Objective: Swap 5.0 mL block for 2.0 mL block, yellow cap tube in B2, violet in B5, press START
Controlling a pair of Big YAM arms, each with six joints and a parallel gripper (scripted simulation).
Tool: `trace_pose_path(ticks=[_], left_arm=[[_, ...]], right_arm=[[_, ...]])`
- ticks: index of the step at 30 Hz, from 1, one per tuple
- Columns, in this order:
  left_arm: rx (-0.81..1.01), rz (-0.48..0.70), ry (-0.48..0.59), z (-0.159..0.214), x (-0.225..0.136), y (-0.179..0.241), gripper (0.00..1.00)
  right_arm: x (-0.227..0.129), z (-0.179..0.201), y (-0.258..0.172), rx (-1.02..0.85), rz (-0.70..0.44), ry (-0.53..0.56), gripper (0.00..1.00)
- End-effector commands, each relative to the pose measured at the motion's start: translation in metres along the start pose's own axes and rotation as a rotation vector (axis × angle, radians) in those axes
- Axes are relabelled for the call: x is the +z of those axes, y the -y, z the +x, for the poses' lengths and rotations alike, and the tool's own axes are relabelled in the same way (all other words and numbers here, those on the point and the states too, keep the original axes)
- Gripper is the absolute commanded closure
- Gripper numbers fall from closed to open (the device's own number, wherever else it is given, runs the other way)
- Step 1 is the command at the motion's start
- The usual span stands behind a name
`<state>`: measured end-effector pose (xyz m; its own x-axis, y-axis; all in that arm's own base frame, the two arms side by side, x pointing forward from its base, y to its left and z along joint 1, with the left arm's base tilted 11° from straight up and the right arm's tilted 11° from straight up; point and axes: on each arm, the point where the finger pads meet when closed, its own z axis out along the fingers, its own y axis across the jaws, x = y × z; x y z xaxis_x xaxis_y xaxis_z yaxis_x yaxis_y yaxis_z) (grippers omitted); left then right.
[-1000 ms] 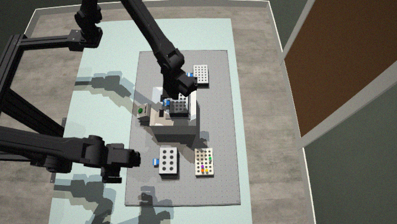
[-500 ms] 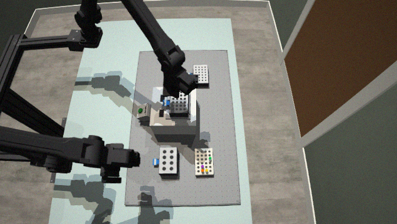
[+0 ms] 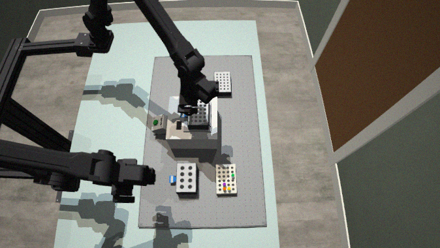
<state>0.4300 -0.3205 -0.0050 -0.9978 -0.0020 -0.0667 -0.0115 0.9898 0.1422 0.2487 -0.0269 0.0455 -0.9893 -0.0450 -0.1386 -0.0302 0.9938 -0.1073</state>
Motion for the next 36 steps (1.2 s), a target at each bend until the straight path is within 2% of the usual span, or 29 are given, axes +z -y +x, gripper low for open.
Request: trace_pose_path(ticks=[1,6,11,14,22,26,31,36], left_arm=[[-0.003,0.027,0.043,0.002,-0.034,0.012,0.00],[-0.006,0.048,0.068,-0.004,-0.047,0.020,0.00],[-0.011,0.047,0.078,0.008,-0.046,-0.019,0.00],[-0.011,0.050,0.076,0.003,-0.044,-0.019,0.00],[-0.007,0.038,0.075,0.023,-0.041,-0.072,0.00],[0.002,0.053,0.102,0.030,-0.047,-0.082,0.00],[0.010,0.042,0.086,0.038,-0.041,-0.093,0.00],[0.003,0.031,0.055,0.056,-0.031,-0.127,0.00]], right_arm=[[-0.011,-0.020,0.003,0.001,0.000,0.021,0.00],[-0.006,-0.011,0.002,0.000,-0.002,0.004,0.00],[0.000,-0.002,0.000,-0.002,-0.004,-0.016,0.00],[0.000,-0.001,0.000,-0.002,-0.004,-0.017,0.00],[0.001,0.002,0.000,-0.003,-0.005,-0.022,0.00],[-0.003,-0.007,0.001,-0.001,-0.004,-0.005,0.00],[-0.007,-0.013,0.002,0.000,-0.003,0.008,0.00],[-0.009,-0.017,0.002,0.001,-0.002,0.016,0.00]])
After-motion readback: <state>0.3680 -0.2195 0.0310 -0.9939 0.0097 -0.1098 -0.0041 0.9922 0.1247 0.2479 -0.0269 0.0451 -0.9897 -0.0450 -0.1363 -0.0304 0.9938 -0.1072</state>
